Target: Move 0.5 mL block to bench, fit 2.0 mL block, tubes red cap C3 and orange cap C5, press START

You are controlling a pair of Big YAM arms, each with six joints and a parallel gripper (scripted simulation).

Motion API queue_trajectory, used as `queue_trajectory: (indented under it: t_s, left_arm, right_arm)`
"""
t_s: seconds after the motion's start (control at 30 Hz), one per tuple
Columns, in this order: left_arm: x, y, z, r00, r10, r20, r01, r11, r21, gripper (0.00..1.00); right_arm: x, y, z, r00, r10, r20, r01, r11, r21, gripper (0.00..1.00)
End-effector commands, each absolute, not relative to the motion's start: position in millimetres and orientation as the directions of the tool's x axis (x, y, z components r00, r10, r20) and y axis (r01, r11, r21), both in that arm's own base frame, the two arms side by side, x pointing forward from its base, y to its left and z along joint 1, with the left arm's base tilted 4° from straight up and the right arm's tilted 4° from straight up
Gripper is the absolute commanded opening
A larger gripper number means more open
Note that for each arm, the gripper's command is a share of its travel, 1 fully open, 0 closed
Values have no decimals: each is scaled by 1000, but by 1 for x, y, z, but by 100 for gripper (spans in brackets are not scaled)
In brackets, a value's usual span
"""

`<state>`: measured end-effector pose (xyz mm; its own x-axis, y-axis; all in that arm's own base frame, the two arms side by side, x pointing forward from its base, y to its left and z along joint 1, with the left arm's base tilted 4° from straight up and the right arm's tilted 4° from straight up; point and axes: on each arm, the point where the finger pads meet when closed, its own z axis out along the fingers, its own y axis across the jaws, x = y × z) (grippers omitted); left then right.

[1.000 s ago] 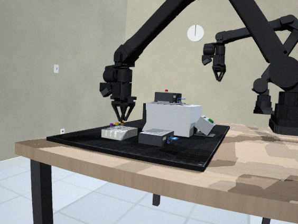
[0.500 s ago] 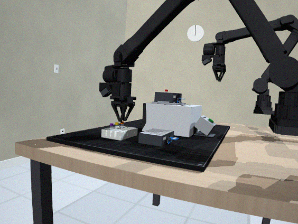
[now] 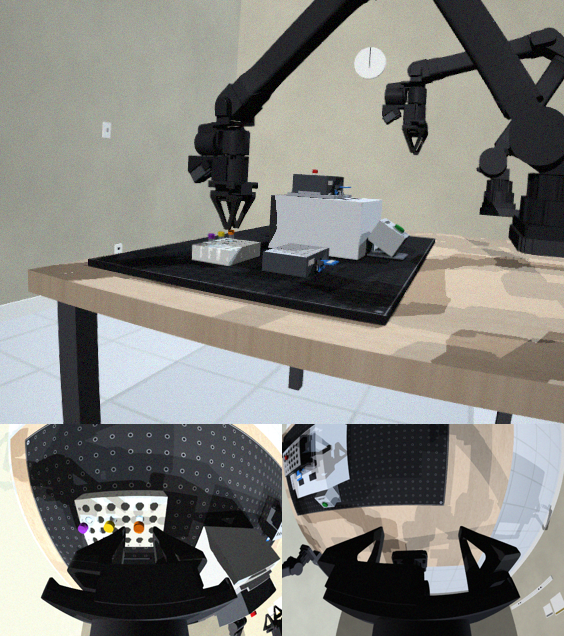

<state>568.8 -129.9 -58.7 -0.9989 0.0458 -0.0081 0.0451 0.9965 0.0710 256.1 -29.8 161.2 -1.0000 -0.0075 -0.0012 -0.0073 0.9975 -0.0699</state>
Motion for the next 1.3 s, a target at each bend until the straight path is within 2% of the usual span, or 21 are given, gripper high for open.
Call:
queue_trajectory:
  t_s: [0.0, 0.57, 1.27]
  left_arm:
    - [597, -130, -32, -996, 40, -82, 36, 998, 59, 36]
    - [563, -135, -74, -998, 65, 13, 66, 995, 77, 36]
    - [586, -124, -76, -999, 42, -23, 40, 997, 69, 36]
  right_arm:
    - [273, -35, 179, -998, -1, -56, 3, 997, -76, 100]
    - [280, -36, 188, -997, 0, -79, 6, 997, -78, 100]
    - [280, -36, 188, -997, 1, -78, 7, 997, -78, 100]
